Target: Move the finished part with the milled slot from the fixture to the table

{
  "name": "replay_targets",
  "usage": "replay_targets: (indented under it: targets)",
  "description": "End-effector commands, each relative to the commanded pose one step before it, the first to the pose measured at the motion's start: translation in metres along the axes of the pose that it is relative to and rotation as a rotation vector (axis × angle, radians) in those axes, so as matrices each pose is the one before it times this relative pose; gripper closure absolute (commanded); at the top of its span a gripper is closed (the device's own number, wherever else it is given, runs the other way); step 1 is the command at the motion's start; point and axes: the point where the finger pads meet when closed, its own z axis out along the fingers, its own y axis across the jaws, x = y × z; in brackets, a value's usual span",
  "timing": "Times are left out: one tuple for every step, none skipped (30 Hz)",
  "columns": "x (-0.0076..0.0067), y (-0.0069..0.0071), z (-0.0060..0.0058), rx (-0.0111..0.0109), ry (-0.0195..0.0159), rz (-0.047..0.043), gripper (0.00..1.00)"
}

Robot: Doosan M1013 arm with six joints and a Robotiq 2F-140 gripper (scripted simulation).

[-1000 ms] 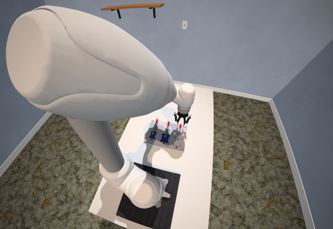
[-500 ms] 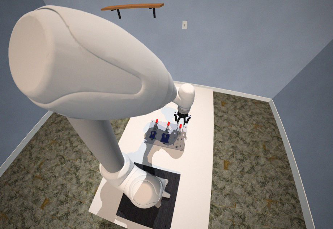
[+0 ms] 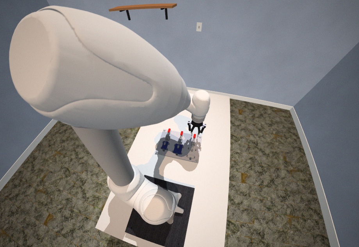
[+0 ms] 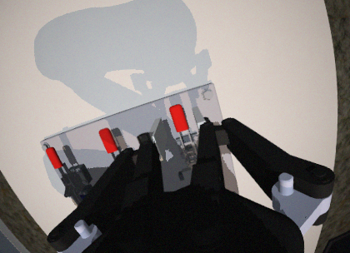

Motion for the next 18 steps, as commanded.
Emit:
replay_targets:
  targets:
    - [0.00001,-0.00004,-0.00008,0.00016,0.00014,-0.00003,0.72]
    - [0.00000,0.00000,0.00000,0.00000,0.00000,0.00000,0.72]
    - [0.00000,0.00000,0.00000,0.00000,0.00000,0.00000,0.72]
    - [0.00000,0.00000,0.00000,0.00000,0.00000,0.00000,0.72]
    - [0.00000,0.00000,0.00000,0.00000,0.00000,0.00000,0.72]
    - [0.00000,0.00000,0.00000,0.00000,0.00000,0.00000,0.72]
    - [0.00000,0.00000,0.00000,0.00000,0.00000,0.00000,0.72]
    - [0.00000,0.00000,0.00000,0.00000,0.00000,0.00000,0.72]
    - [0.00000,0.00000,0.00000,0.00000,0.00000,0.00000,0.72]
    - [0.00000,0.00000,0.00002,0.00000,0.00000,0.00000,0.72]
    - [0.00000,0.00000,0.00013,0.00000,0.00000,0.00000,0.72]
    - [0.00000,0.00000,0.00000,0.00000,0.00000,0.00000,0.72]
    - [0.00000,0.00000,0.00000,0.00000,0.00000,0.00000,0.72]
    - [0.00000,0.00000,0.00032,0.00000,0.00000,0.00000,0.72]
    - [0.00000,0.00000,0.00057,0.00000,0.00000,0.00000,0.72]
    - [0.00000,0.00000,0.00085,0.00000,0.00000,0.00000,0.72]
    - [0.00000,0.00000,0.00114,0.00000,0.00000,0.00000,0.72]
    - [0.00000,0.00000,0.00142,0.00000,0.00000,0.00000,0.72]
